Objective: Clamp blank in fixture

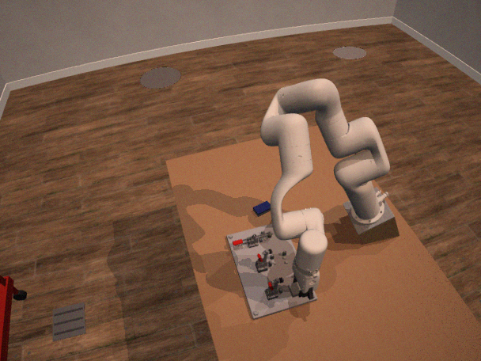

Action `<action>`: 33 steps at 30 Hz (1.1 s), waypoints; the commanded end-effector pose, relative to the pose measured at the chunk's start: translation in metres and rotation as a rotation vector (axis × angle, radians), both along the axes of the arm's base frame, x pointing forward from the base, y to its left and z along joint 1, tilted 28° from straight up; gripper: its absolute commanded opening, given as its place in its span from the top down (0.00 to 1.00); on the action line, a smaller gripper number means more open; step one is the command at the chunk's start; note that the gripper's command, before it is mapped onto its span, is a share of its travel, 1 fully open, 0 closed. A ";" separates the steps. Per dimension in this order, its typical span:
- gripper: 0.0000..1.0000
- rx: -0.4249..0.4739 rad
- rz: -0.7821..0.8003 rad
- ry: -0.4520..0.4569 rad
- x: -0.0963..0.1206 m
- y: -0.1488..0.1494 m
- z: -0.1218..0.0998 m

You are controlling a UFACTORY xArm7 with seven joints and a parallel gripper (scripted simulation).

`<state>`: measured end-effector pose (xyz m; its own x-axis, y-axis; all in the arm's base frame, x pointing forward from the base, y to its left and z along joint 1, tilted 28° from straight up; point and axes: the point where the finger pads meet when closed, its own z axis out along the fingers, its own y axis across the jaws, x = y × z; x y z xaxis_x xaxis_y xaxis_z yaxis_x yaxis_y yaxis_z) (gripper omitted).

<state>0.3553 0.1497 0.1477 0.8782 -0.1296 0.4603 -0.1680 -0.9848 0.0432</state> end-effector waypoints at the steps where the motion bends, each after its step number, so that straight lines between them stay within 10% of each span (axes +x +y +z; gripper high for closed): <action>1: 1.00 0.003 0.000 -0.003 0.005 0.027 0.000; 33: 1.00 0.003 0.000 -0.003 0.013 0.072 -0.001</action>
